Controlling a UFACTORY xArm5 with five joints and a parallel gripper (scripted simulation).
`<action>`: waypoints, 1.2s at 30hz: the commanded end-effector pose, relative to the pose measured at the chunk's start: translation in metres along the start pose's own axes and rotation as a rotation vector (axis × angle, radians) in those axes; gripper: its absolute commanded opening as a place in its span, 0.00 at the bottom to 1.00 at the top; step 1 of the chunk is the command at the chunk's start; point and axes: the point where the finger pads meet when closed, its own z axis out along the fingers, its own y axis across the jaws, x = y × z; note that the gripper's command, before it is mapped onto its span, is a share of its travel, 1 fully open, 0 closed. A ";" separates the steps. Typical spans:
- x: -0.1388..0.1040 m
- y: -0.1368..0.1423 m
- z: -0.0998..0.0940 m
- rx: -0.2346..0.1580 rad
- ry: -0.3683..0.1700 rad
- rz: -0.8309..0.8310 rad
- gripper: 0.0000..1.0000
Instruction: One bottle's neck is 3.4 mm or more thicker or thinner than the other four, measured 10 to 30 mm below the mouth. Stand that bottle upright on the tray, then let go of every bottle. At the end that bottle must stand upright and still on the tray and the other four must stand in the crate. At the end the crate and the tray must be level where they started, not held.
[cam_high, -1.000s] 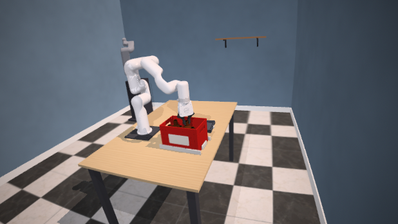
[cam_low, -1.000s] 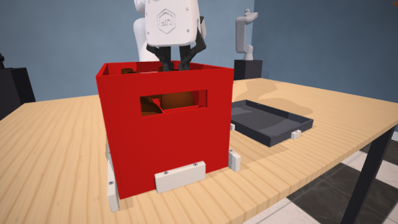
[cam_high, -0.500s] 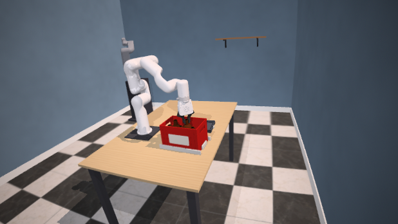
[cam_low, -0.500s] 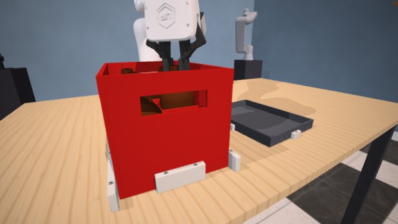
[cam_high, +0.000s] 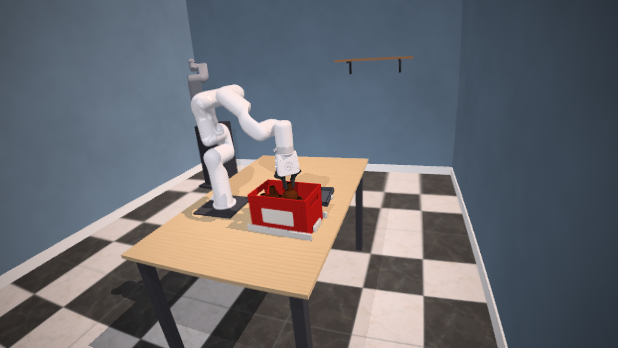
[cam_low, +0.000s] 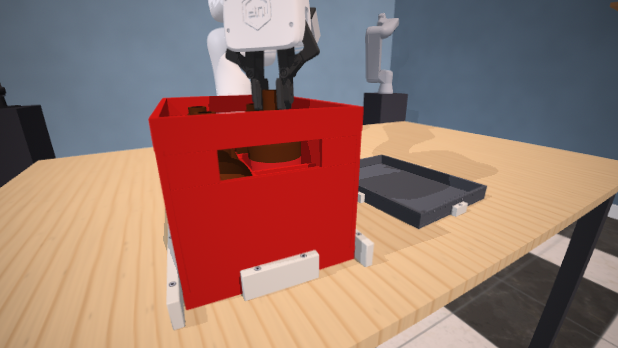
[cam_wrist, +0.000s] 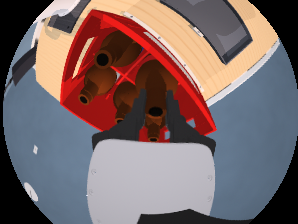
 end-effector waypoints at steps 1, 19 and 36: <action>-0.001 0.001 -0.004 -0.003 -0.003 0.000 0.00; 0.000 0.000 -0.016 -0.003 -0.003 0.000 0.00; 0.000 0.000 -0.017 -0.003 -0.003 0.000 0.00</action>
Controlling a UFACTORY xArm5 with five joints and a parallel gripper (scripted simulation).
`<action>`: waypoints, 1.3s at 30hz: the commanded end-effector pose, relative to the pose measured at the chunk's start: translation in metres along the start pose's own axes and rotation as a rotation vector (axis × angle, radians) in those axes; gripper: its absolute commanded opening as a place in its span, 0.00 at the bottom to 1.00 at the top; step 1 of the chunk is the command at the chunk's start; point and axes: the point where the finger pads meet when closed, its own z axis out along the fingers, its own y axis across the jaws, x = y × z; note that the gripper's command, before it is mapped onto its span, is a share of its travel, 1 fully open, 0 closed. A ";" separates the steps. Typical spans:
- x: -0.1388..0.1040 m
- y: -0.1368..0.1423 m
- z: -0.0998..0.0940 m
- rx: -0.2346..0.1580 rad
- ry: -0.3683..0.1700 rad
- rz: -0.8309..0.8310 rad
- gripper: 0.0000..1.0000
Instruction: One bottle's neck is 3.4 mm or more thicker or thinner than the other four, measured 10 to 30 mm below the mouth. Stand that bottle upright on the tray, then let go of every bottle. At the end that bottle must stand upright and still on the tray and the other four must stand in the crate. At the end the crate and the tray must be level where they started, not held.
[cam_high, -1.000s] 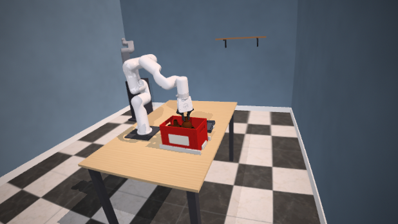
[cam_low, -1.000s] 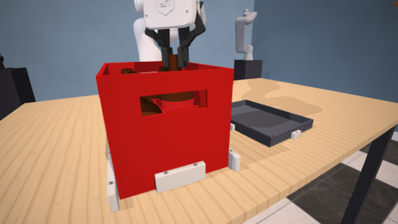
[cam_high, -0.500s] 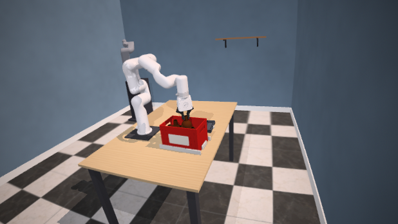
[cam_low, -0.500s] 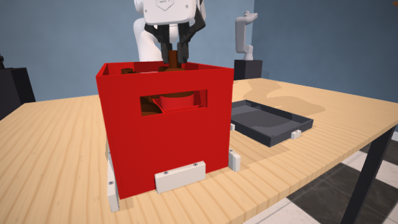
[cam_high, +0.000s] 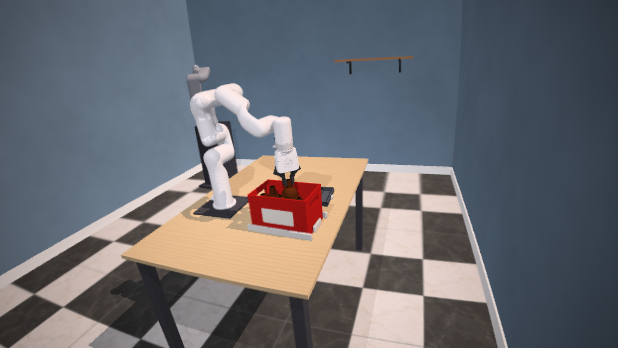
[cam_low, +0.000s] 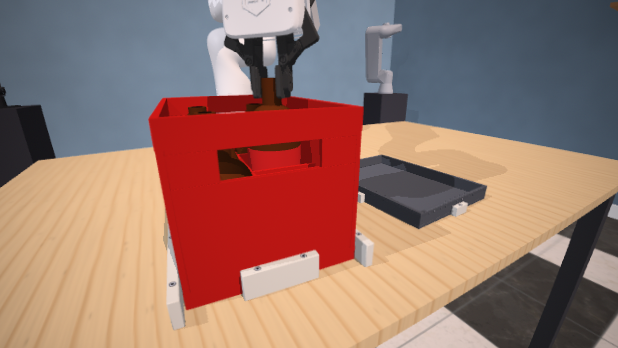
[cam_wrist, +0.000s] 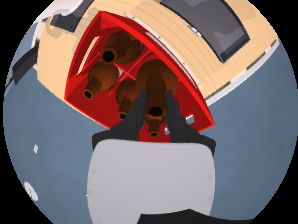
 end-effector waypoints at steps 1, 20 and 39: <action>-0.001 0.001 -0.002 -0.003 -0.003 0.000 0.00; -0.001 0.001 -0.006 -0.003 -0.003 0.000 0.00; 0.000 0.001 -0.025 -0.003 -0.003 0.000 0.00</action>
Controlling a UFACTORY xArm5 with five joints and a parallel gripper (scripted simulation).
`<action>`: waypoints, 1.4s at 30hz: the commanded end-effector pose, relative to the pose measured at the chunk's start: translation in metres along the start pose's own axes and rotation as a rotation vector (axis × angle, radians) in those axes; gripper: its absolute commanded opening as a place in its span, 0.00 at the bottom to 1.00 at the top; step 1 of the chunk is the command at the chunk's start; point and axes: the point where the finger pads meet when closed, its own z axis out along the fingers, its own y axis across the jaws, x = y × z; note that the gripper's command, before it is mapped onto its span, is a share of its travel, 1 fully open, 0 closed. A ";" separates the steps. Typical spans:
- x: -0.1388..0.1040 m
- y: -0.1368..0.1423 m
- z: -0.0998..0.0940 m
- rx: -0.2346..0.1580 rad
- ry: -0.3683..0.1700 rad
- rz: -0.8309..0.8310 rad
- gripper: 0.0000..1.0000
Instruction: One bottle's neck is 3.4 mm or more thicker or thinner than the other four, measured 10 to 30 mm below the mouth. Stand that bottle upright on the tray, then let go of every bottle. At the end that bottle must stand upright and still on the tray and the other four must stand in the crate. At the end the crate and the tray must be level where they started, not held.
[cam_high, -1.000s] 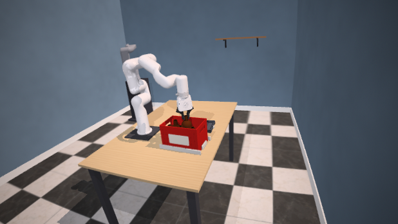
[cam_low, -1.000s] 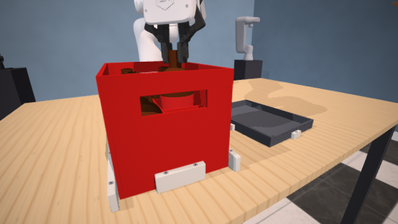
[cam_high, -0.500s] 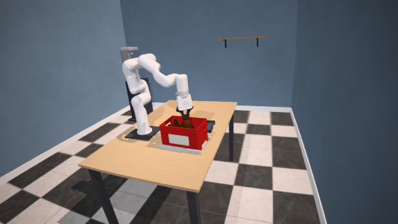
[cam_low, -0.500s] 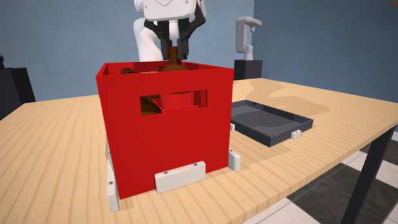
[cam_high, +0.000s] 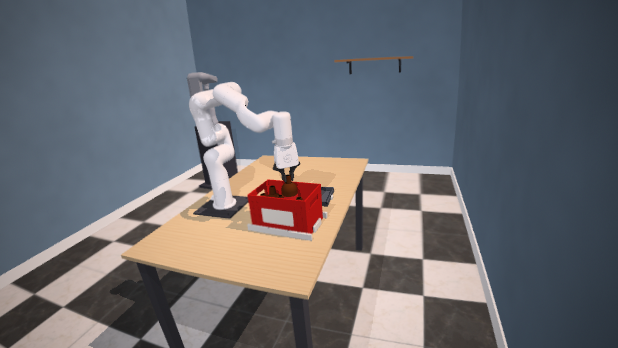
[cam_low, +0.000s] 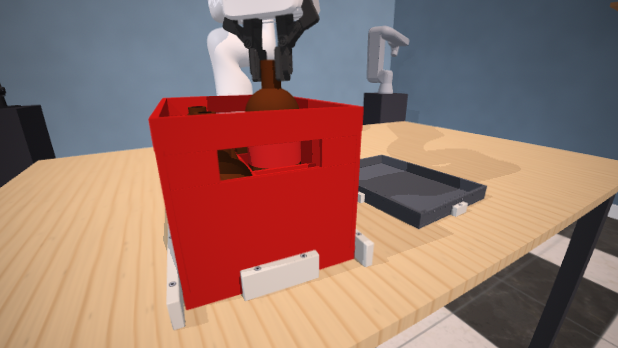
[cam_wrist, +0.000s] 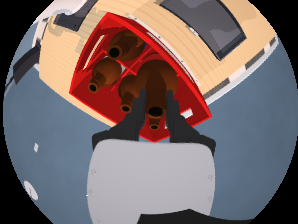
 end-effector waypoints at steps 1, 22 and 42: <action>-0.001 0.001 -0.004 -0.003 -0.003 0.000 0.00; -0.001 0.001 -0.019 -0.003 -0.003 0.000 0.00; -0.001 0.001 -0.021 -0.003 -0.003 0.000 0.00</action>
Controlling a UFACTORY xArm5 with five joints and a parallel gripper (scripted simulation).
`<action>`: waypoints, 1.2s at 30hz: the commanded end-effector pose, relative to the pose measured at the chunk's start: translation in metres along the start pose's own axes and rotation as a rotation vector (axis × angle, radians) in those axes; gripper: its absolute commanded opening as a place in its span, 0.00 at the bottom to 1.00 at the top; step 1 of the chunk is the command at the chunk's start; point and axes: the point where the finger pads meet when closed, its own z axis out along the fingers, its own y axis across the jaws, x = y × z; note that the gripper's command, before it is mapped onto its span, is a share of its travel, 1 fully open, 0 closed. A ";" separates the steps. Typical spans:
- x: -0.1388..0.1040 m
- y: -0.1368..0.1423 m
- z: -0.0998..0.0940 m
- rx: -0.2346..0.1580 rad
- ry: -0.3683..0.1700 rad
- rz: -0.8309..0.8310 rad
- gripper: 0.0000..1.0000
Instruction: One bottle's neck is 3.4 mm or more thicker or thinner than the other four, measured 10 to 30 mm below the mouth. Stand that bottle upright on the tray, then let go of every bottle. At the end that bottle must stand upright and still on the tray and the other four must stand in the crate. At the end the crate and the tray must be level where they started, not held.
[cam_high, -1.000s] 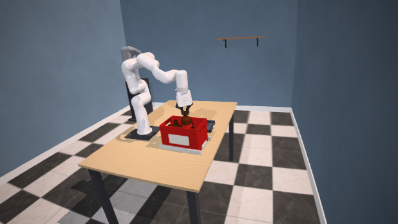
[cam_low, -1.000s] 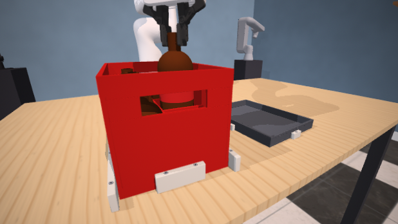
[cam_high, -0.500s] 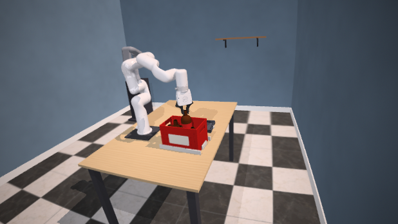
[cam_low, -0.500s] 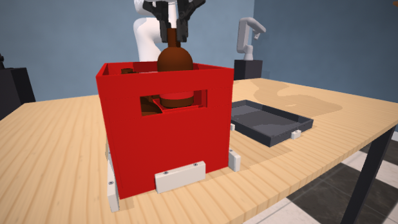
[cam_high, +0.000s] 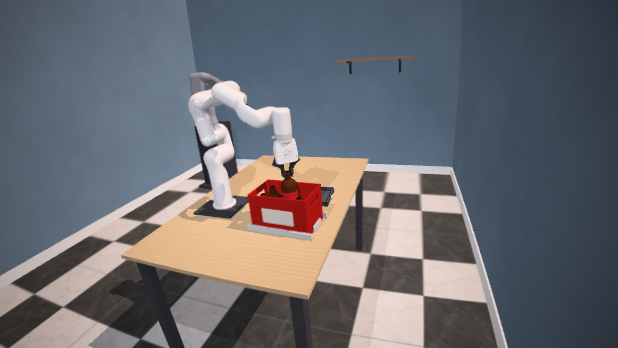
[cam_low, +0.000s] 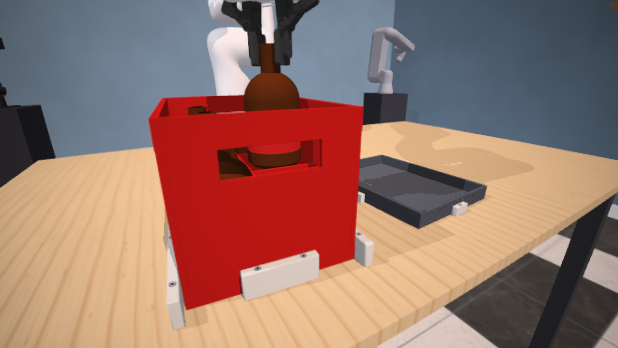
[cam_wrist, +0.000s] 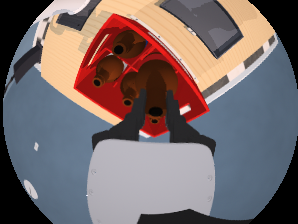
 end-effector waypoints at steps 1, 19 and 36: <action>-0.001 0.001 -0.002 -0.003 -0.003 0.000 0.00; -0.001 0.001 -0.006 -0.003 -0.003 0.000 0.00; 0.000 0.001 -0.022 -0.003 -0.003 0.000 0.00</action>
